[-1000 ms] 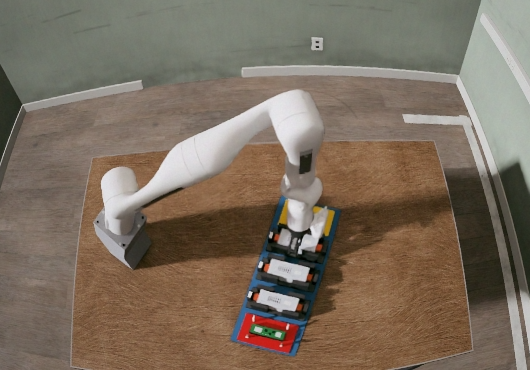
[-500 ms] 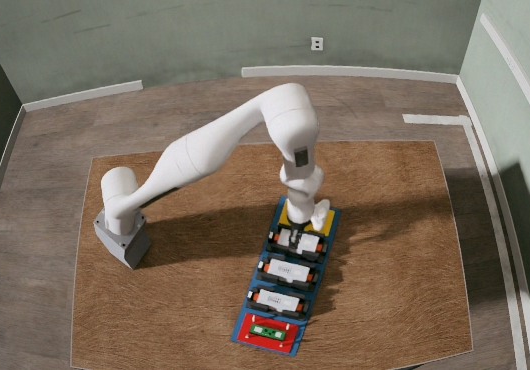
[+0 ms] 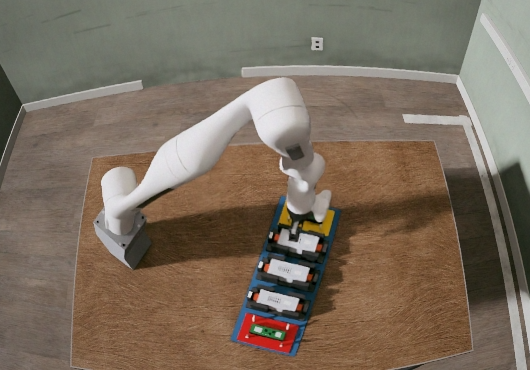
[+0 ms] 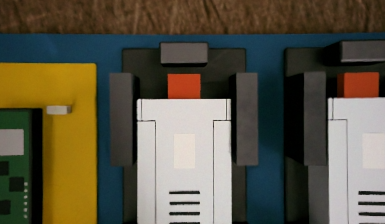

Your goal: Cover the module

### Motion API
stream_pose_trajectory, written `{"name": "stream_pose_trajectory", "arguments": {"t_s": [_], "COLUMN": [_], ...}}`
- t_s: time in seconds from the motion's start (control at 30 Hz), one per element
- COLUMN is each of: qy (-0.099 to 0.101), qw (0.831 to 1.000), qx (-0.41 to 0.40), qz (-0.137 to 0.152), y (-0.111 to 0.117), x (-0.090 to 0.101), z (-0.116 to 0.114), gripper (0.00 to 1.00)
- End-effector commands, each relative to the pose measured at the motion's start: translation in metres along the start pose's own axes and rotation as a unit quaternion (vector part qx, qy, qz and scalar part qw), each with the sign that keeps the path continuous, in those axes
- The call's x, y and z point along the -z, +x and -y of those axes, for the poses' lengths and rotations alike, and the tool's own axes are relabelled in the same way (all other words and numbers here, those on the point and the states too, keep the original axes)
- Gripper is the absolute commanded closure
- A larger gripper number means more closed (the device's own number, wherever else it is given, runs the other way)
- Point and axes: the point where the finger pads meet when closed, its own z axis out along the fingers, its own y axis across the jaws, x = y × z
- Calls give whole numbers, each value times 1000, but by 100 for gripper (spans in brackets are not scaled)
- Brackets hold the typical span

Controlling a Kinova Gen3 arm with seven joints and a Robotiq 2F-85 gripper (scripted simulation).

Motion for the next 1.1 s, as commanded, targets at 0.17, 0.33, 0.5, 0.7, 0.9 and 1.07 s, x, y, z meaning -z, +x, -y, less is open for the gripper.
{"name": "stream_pose_trajectory", "arguments": {"t_s": [0.17, 0.33, 0.5, 0.7, 0.9, 1.07], "qy": [1, 1, 1, 1, 1, 1], "qw": [1000, 1000, 1000, 1000, 1000, 1000], "qx": [0, 0, 0, 0, 0, 0], "qz": [0, 0, 0, 0, 0, 0], "y": [1, 1, 1, 1, 1, 1], "x": [-5, -8, -8, -10, -12, -12], "z": [1, 1, 1, 1, 1, 1], "gripper": [0, 0, 0, 0, 0, 0]}}
